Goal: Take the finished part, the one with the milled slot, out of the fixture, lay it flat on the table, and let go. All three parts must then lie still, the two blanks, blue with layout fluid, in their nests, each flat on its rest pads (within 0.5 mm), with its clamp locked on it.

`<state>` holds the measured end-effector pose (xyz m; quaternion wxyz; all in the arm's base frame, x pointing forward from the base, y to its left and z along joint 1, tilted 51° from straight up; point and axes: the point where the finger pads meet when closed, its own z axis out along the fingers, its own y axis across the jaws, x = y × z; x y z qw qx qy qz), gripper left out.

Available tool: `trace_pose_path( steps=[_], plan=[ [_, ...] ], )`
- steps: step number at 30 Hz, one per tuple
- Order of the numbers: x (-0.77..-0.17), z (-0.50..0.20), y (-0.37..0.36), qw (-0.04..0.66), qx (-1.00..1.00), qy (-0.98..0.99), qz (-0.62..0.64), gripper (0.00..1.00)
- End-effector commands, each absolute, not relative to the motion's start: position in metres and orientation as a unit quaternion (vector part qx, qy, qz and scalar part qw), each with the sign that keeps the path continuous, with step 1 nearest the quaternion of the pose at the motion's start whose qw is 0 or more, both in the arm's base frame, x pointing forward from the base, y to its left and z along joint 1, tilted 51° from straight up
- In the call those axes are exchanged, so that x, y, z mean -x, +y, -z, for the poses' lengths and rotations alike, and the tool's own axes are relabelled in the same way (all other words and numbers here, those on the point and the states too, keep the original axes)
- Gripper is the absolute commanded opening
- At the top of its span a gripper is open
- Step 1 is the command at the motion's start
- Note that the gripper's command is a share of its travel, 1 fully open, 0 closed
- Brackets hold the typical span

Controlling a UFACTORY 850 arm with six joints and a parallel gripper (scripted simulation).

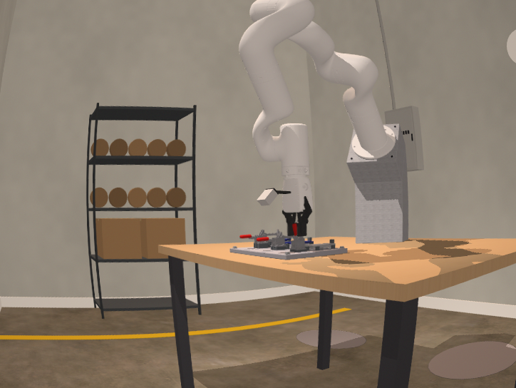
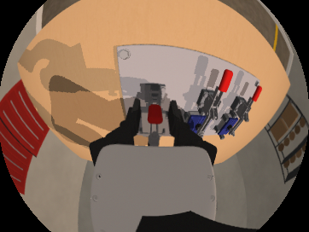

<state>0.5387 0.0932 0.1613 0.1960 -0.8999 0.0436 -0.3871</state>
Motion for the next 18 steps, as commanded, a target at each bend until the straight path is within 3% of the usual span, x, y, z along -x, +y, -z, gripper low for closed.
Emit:
trace_pose_path(
  steps=[1,18],
  plan=[
    [-0.539,-0.161,0.093,0.196,0.9,0.044,0.387,0.47],
    [-0.527,-0.172,0.088,0.196,0.9,0.044,0.387,0.47]
  ],
)
